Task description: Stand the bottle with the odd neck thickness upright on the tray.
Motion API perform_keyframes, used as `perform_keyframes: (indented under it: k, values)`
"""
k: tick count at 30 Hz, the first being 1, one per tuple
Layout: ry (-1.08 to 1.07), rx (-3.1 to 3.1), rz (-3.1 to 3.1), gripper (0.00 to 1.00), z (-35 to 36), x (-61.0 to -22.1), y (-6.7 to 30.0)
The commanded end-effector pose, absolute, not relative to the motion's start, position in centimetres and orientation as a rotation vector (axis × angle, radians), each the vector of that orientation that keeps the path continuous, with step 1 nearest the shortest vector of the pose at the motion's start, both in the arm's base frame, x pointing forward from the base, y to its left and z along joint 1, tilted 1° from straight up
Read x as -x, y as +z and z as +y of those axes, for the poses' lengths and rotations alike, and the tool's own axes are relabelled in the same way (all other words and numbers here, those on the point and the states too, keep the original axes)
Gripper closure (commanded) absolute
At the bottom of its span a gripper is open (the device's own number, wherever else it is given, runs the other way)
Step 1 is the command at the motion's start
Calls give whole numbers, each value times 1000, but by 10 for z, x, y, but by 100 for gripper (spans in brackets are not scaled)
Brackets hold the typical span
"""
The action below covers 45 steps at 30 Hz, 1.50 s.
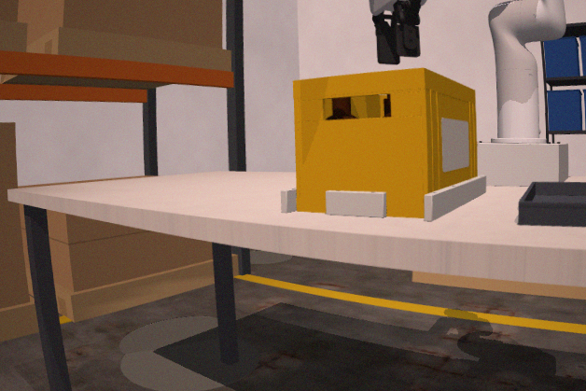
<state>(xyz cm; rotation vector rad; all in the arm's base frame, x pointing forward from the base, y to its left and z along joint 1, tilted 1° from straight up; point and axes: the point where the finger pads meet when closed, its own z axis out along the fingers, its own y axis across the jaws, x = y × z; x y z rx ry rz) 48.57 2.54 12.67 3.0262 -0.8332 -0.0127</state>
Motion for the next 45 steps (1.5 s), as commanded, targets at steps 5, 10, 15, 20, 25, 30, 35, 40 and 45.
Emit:
perform_keyframes:
  k: [5,10,15,20,25,30,35,40,45]
  values:
    - [-8,-3027,-834,35,25,-487,147]
    - [-8,-3027,-834,35,25,-487,154]
    - [-8,-3027,-834,35,25,-487,157]
    - [-8,-3027,-834,100,25,-487,157]
    - [-8,-3027,-834,100,25,-487,157]
    - [-8,-3027,-834,100,25,-487,157]
    - [-8,-3027,-834,100,25,-487,157]
    - [-8,-3027,-834,100,25,-487,157]
    - [-8,-3027,-834,100,25,-487,157]
